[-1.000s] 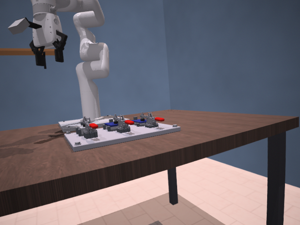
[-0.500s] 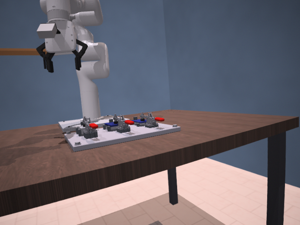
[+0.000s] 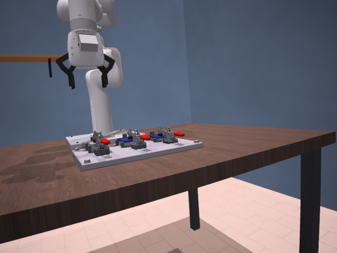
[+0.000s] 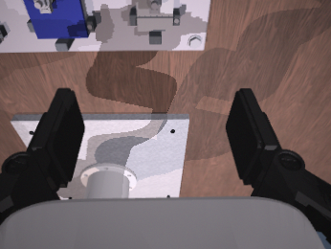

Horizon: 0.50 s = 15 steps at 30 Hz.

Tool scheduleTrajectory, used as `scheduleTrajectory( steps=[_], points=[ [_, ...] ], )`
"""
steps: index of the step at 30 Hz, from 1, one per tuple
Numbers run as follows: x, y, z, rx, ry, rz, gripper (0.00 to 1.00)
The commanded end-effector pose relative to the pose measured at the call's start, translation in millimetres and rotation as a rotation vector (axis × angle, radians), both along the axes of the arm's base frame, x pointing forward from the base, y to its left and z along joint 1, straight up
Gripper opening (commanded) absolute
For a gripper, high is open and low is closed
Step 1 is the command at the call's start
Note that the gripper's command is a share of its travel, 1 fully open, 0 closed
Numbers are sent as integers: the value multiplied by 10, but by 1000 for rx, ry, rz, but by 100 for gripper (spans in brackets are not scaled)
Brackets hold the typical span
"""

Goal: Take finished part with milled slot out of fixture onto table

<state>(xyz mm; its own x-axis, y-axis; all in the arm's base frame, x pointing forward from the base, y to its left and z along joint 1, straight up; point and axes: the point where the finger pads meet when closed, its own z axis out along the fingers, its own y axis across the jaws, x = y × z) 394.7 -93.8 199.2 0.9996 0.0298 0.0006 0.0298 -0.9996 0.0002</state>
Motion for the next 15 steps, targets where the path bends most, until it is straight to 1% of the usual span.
scheduleTrajectory(
  steps=[1,6,7,15],
  points=[
    [26,16,1,-1,-5,19,100],
    [26,17,1,-1,-5,19,100],
    [27,17,1,-1,-5,19,0],
    [27,18,0,-1,-5,19,0]
  ],
)
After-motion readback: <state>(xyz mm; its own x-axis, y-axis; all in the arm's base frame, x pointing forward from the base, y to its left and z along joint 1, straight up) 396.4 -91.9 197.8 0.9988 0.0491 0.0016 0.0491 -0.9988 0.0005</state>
